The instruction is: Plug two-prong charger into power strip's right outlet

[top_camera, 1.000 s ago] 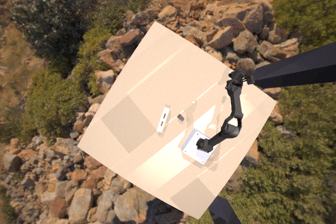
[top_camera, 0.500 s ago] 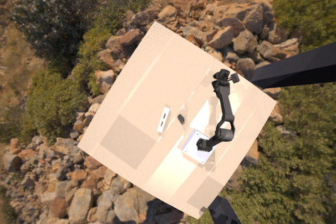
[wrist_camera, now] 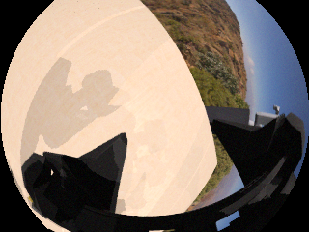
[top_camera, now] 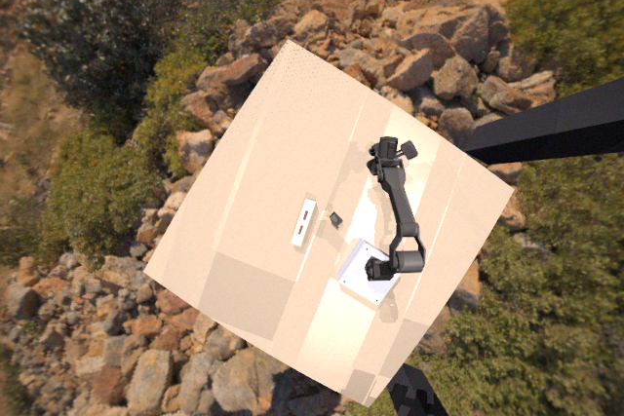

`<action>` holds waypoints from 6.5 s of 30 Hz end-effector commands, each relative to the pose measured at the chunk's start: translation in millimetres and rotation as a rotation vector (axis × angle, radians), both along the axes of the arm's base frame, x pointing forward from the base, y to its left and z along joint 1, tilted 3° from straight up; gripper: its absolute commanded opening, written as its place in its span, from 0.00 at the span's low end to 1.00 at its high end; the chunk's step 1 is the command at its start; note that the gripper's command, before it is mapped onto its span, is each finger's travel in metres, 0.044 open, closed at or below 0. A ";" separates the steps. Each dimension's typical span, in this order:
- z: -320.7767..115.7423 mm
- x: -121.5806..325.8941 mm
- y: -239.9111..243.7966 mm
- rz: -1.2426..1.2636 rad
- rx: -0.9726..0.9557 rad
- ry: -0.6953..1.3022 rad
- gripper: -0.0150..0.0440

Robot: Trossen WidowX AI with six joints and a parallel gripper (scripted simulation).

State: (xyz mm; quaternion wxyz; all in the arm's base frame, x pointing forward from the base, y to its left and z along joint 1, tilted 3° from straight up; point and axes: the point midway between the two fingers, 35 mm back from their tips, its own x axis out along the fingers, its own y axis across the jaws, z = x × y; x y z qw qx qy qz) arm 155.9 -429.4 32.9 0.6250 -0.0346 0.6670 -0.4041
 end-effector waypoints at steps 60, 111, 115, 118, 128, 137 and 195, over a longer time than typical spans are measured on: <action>-28.7 67.0 333.9 0.231 0.681 -0.126 1.00; -80.6 69.8 335.5 0.239 0.674 -0.130 0.64; -80.6 69.8 335.5 0.239 0.674 -0.130 0.47; -80.6 69.8 335.5 0.239 0.674 -0.130 0.43; -64.1 69.9 334.4 0.237 0.676 -0.129 0.25; -30.1 65.8 334.0 0.232 0.680 -0.126 0.25; -68.1 113.9 369.3 0.672 0.687 0.002 0.25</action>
